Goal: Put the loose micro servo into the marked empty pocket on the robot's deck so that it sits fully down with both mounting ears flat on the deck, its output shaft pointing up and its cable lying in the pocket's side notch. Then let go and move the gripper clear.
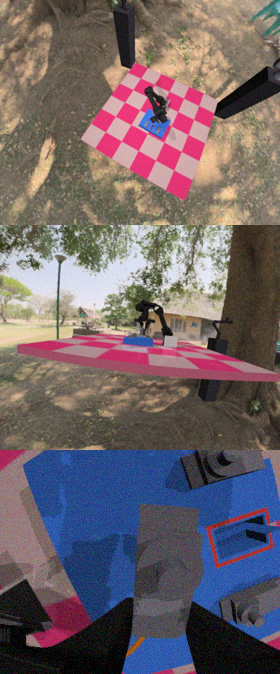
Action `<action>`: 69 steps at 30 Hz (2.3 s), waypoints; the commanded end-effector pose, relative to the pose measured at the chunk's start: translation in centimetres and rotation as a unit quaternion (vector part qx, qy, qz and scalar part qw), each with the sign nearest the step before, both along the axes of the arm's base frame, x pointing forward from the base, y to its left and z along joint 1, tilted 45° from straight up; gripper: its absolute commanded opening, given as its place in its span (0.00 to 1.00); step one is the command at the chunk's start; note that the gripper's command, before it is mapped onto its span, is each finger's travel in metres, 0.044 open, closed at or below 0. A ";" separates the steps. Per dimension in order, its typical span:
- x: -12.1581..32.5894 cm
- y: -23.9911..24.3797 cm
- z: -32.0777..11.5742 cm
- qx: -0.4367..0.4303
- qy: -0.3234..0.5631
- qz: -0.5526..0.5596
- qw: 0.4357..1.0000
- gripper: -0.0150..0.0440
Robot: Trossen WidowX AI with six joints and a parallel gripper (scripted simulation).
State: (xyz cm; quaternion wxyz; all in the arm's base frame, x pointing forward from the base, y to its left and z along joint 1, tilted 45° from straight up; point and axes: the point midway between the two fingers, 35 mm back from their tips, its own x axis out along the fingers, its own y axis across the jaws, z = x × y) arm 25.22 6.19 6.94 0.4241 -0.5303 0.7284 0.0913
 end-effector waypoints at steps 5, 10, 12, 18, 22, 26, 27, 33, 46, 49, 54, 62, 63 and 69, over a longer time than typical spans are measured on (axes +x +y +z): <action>0.0 0.0 0.2 0.011 0.095 0.102 0.990 0.25; 0.0 0.0 0.2 0.017 0.154 0.162 0.975 0.25; 0.0 0.0 0.2 0.020 0.177 0.186 0.966 0.25; 0.0 0.0 0.2 0.027 0.246 0.257 0.934 0.25; 0.0 0.0 0.2 0.032 0.290 0.302 0.908 0.25; 0.0 0.0 0.2 0.036 0.333 0.346 0.876 0.25; 0.0 0.0 0.2 0.037 0.343 0.357 0.868 0.25; 0.0 0.0 0.2 0.044 0.404 0.419 0.812 0.25; 0.0 0.0 0.2 0.056 0.520 0.537 0.662 0.25; 0.0 0.0 0.2 0.059 0.543 0.561 0.622 0.25; 0.0 0.0 0.2 0.062 0.577 0.596 0.555 0.25; 0.1 -0.1 0.2 0.063 0.582 0.600 0.545 0.25; 0.2 -0.1 0.2 0.063 0.582 0.600 0.545 0.25; 2.1 -0.3 0.4 0.063 0.581 0.601 0.545 0.25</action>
